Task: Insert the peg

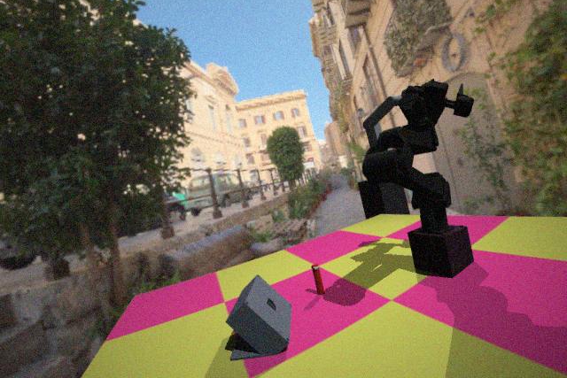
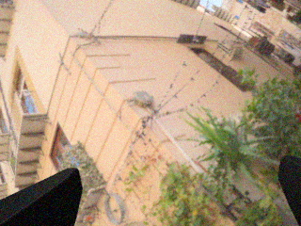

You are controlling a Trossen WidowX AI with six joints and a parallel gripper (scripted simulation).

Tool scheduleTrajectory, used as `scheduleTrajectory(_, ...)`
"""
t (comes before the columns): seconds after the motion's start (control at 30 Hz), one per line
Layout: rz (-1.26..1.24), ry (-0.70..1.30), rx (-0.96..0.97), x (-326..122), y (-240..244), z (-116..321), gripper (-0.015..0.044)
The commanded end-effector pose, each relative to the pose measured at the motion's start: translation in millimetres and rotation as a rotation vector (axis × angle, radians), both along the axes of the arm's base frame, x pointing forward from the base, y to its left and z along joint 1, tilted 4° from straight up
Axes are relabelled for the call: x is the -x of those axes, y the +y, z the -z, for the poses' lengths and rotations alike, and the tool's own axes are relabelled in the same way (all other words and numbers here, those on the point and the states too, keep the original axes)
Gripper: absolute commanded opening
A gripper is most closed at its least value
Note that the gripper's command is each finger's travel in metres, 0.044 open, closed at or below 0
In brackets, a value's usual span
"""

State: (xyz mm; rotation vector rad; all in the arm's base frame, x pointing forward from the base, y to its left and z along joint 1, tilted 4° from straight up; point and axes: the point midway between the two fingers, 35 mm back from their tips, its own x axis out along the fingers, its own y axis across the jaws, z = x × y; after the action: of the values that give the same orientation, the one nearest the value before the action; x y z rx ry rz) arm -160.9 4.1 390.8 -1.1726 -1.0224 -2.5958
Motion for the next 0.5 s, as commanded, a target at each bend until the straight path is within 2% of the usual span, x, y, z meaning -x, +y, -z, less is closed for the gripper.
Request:
scheduleTrajectory(0.0, -0.002, -0.002, -0.002, 0, -1, 0, 0.0426)
scheduleTrajectory(0.03, -0.006, -0.008, -0.007, 2, -2, 0, 0.0440)
scheduleTrajectory(0.47, -0.136, -0.158, -0.151, 31, -50, 7, 0.0440)
